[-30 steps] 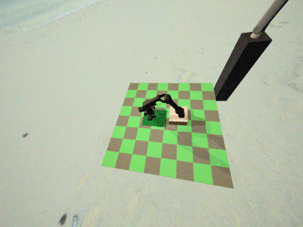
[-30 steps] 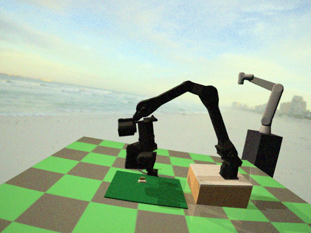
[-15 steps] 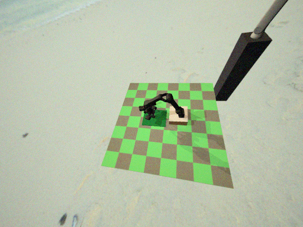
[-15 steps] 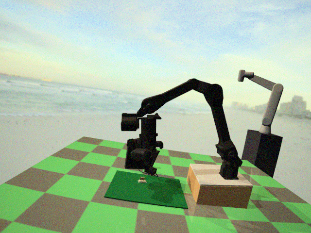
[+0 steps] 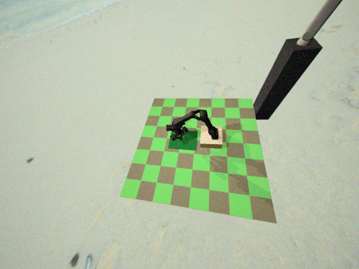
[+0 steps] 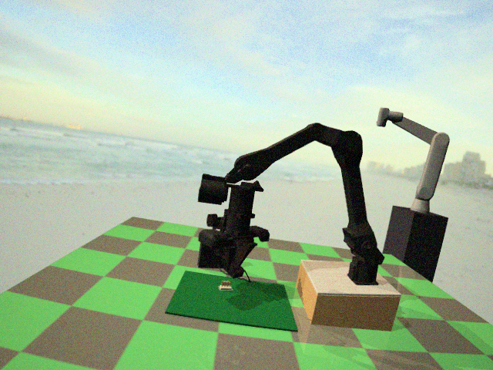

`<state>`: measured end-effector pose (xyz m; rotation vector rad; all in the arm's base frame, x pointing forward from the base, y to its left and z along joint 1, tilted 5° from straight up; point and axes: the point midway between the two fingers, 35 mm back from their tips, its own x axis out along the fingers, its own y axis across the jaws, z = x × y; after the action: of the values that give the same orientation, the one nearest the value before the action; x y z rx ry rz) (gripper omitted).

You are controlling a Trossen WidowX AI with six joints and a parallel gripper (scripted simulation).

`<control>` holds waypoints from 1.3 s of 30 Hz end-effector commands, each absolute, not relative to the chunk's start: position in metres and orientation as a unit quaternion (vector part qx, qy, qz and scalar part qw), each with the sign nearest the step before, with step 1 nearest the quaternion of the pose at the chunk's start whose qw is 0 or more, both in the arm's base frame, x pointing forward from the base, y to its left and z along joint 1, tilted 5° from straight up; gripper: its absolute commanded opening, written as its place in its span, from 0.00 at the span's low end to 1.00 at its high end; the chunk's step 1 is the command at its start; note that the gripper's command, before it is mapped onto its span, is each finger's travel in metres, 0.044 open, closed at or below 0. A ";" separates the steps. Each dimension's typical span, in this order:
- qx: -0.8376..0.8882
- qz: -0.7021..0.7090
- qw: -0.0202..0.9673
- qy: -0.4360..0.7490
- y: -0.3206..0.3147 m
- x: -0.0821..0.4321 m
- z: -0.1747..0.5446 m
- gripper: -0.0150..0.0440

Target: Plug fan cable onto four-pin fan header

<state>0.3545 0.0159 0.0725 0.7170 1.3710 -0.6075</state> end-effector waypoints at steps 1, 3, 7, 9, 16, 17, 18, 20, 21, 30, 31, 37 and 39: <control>0.331 -0.280 0.673 0.600 0.015 0.354 0.073 0.25; 0.330 -0.281 0.673 0.599 0.015 0.354 0.072 0.25; 0.319 -0.285 0.684 0.591 0.015 0.357 0.068 0.25; 0.313 -0.288 0.690 0.586 0.015 0.358 0.065 0.25; 0.290 -0.298 0.711 0.566 0.014 0.364 0.056 0.25; 0.287 -0.300 0.715 0.563 0.014 0.364 0.055 0.25; 0.283 -0.301 0.718 0.560 0.014 0.365 0.053 0.25; 0.277 -0.304 0.724 0.554 0.014 0.367 0.051 0.25; 0.274 -0.306 0.727 0.551 0.014 0.367 0.050 0.25; 0.246 -0.318 0.753 0.521 0.015 0.373 0.040 0.25; 0.243 -0.319 0.756 0.518 0.015 0.374 0.040 0.25; 0.226 -0.327 0.772 0.497 0.016 0.377 0.034 0.25; 0.220 -0.329 0.777 0.489 0.016 0.378 0.033 0.25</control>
<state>0.3785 0.0161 0.0382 0.4992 1.0807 -0.6986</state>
